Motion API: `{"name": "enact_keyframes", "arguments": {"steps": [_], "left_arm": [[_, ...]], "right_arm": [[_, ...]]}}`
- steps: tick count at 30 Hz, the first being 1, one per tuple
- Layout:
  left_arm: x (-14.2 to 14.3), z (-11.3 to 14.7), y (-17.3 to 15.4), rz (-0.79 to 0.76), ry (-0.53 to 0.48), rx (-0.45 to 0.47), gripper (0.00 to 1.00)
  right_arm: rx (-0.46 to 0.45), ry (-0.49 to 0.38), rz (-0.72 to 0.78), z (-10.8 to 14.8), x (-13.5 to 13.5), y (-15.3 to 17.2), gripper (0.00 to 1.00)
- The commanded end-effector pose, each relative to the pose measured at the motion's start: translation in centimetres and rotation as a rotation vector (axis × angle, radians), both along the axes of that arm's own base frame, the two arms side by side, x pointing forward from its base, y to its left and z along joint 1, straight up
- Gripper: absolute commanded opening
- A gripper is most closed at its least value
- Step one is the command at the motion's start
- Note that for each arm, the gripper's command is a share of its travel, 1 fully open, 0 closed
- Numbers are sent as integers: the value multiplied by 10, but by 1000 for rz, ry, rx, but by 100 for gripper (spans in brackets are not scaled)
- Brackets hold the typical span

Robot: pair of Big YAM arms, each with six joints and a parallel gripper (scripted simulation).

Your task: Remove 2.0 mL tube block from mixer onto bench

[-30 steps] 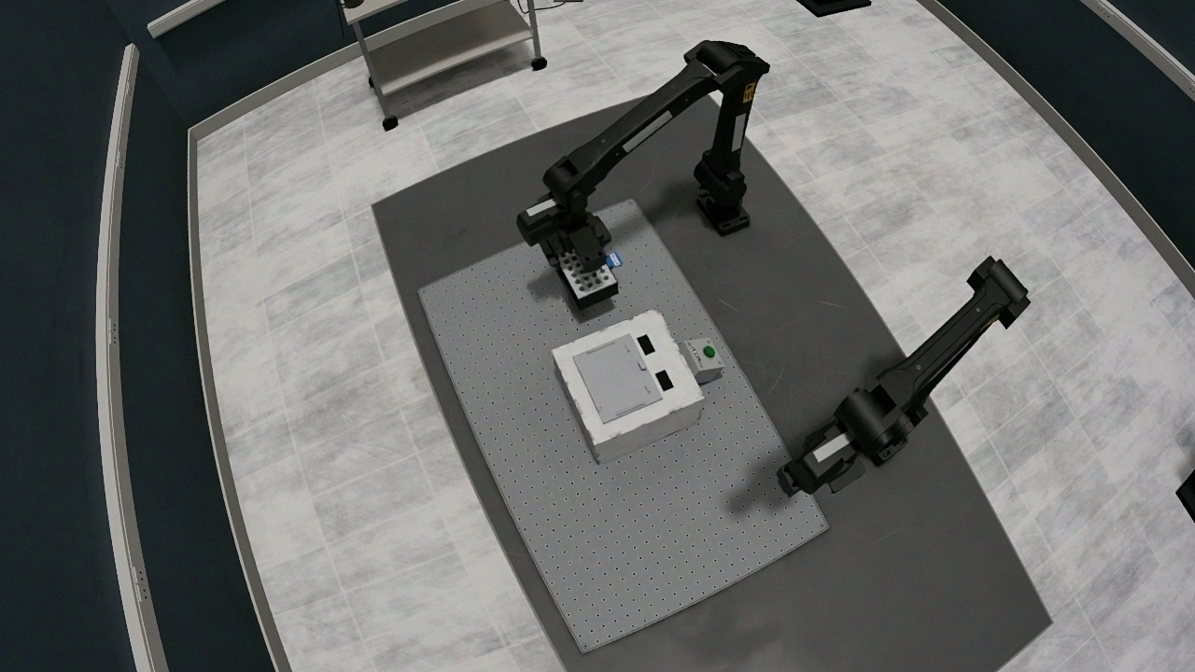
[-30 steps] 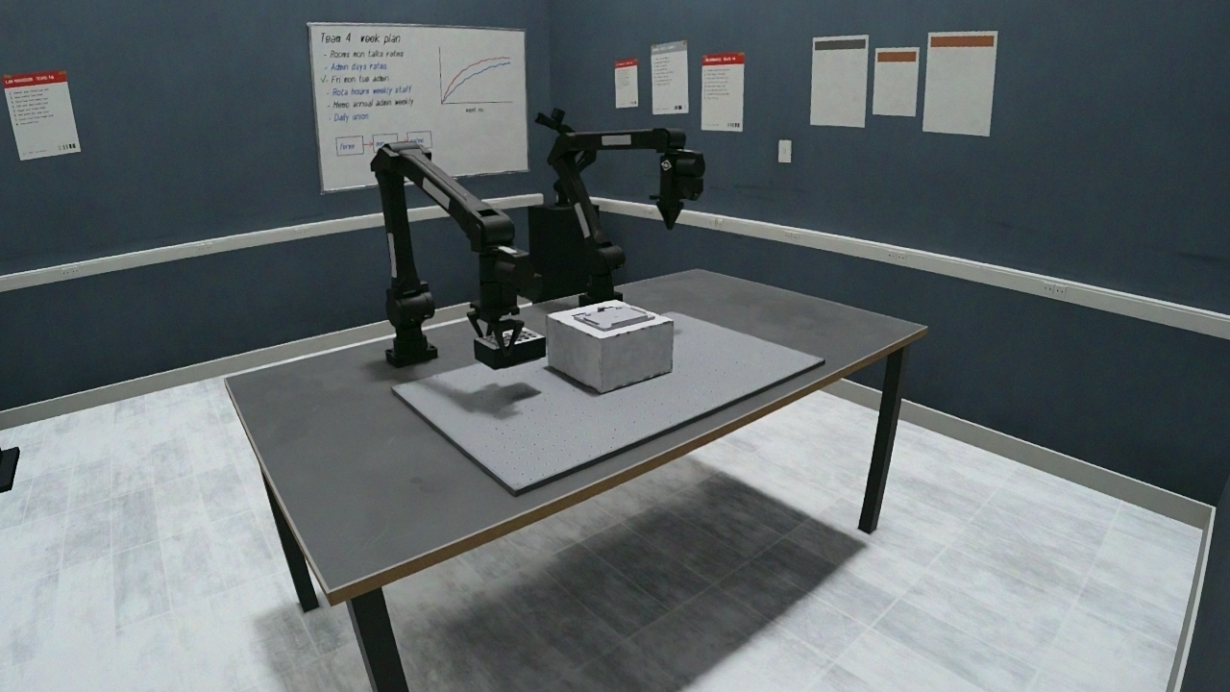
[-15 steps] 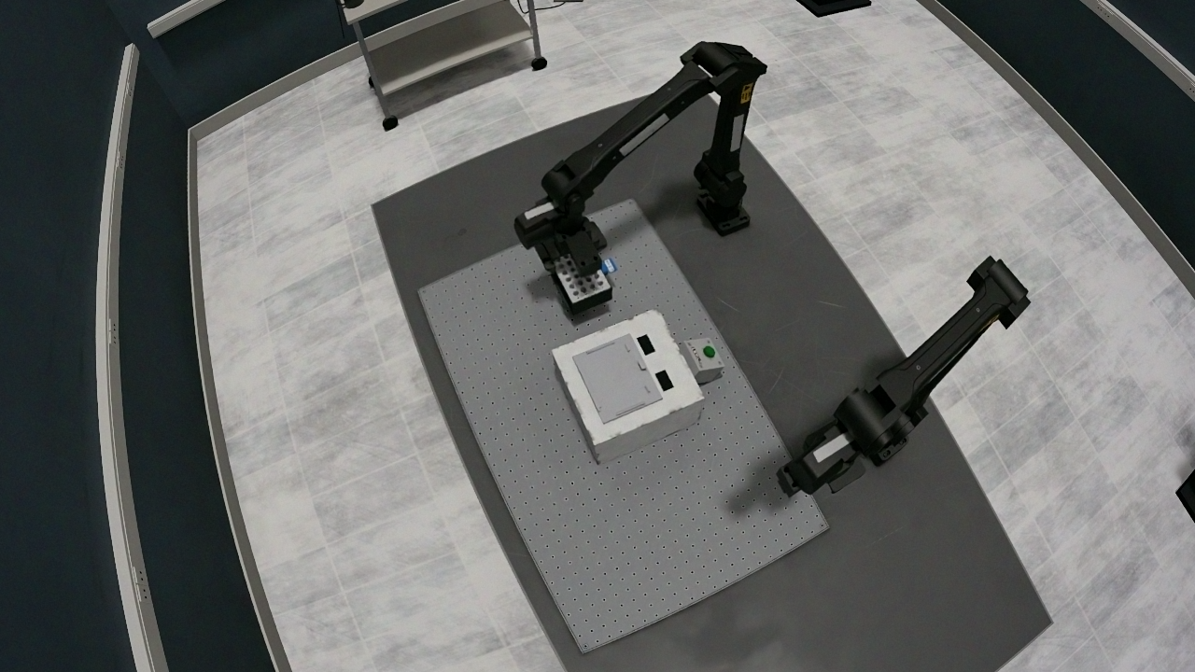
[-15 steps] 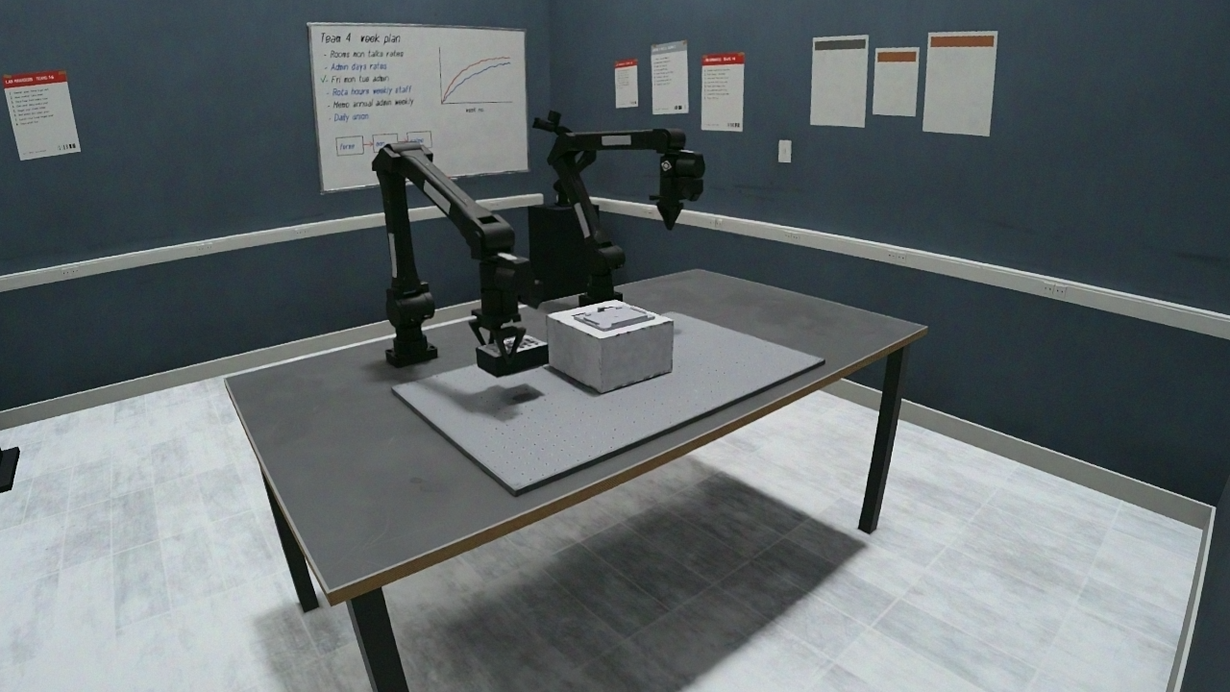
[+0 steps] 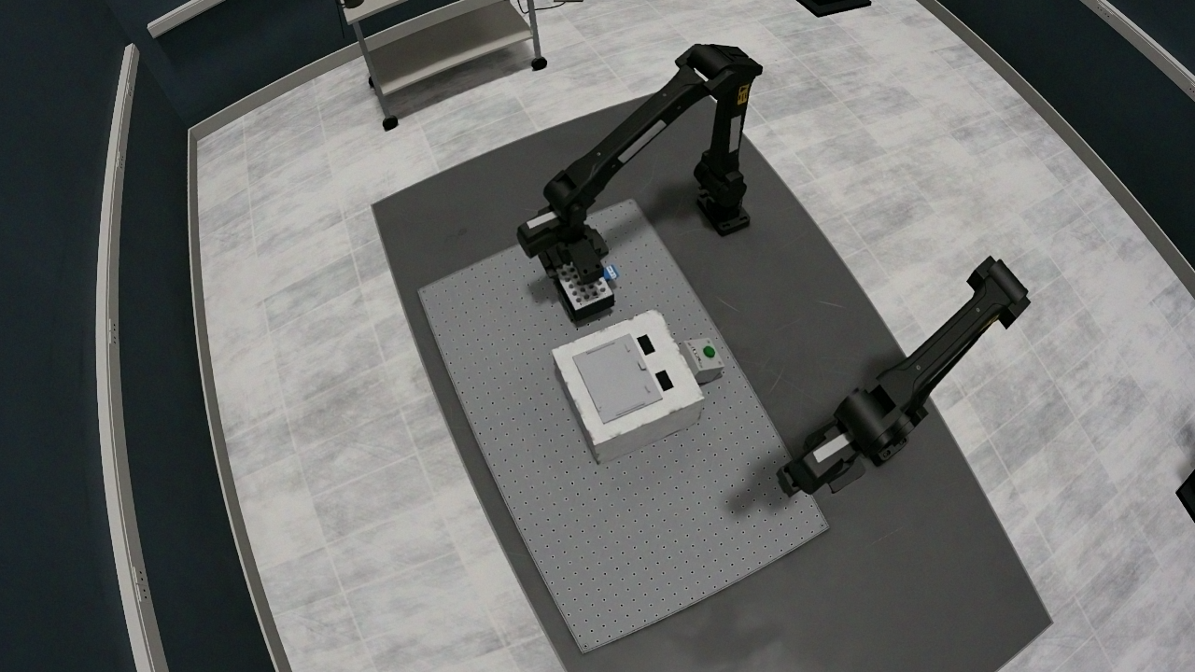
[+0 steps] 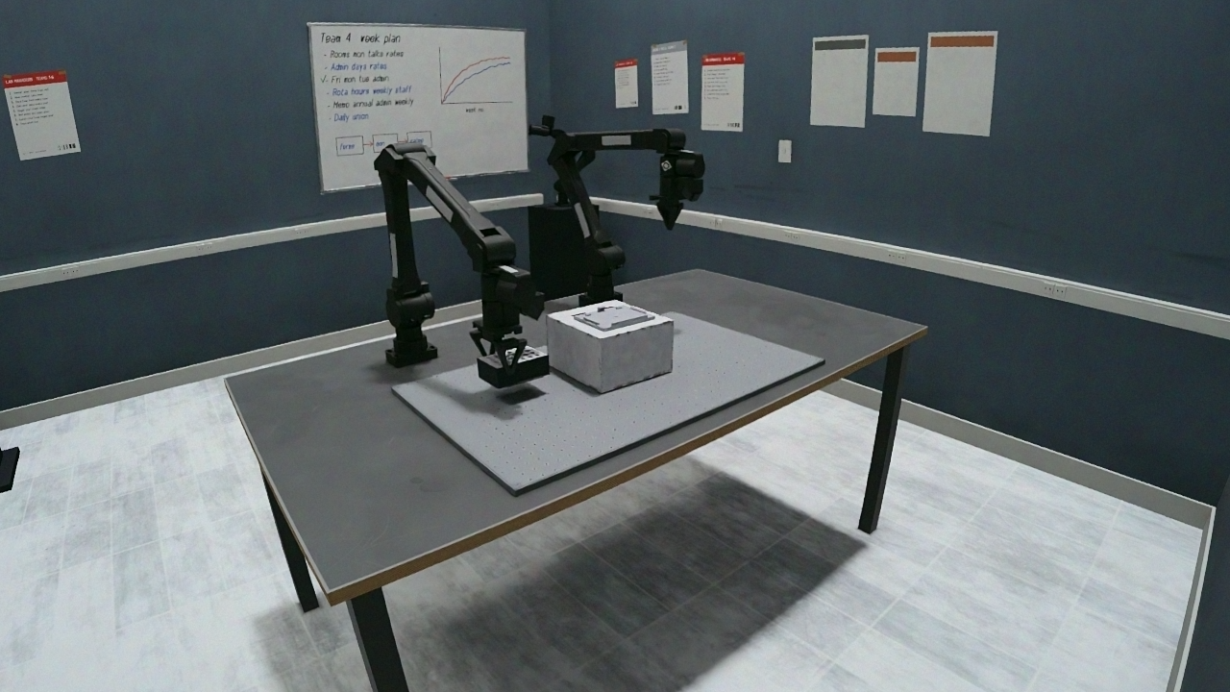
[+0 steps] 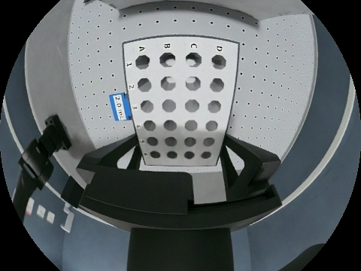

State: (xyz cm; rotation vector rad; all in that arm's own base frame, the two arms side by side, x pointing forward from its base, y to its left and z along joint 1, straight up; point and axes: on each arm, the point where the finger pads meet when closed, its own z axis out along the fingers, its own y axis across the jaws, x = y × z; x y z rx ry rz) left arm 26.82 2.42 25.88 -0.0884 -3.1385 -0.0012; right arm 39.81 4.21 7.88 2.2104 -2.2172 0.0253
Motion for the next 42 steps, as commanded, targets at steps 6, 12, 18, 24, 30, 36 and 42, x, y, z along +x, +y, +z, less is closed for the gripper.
{"name": "enact_keyframes", "arguments": {"steps": [6, 12, 18, 24, 30, 36, 42], "left_arm": [[12, 24, 2, 12, -54, 9, 0], [14, 26, 2, 12, -61, 9, 0], [12, 24, 2, 12, -54, 9, 0], [9, 17, 2, 12, -39, 7, 0], [3, 8, 1, 11, -16, 5, 0], [-2, -1, 1, 11, 7, 3, 0], [-3, -2, 0, 11, 10, 3, 0]], "right_arm": [[2, -9, -12, -8, 5, -5, 0], [17, -52, -12, -7, 15, -2, 0], [4, -19, -29, -26, 6, -4, 0], [5, -21, -29, -30, 8, -4, 0], [-13, -47, -1, -12, 14, 6, 0], [20, -77, 9, 3, 23, 5, 0], [9, -107, 4, 10, 32, -1, 0]]}}
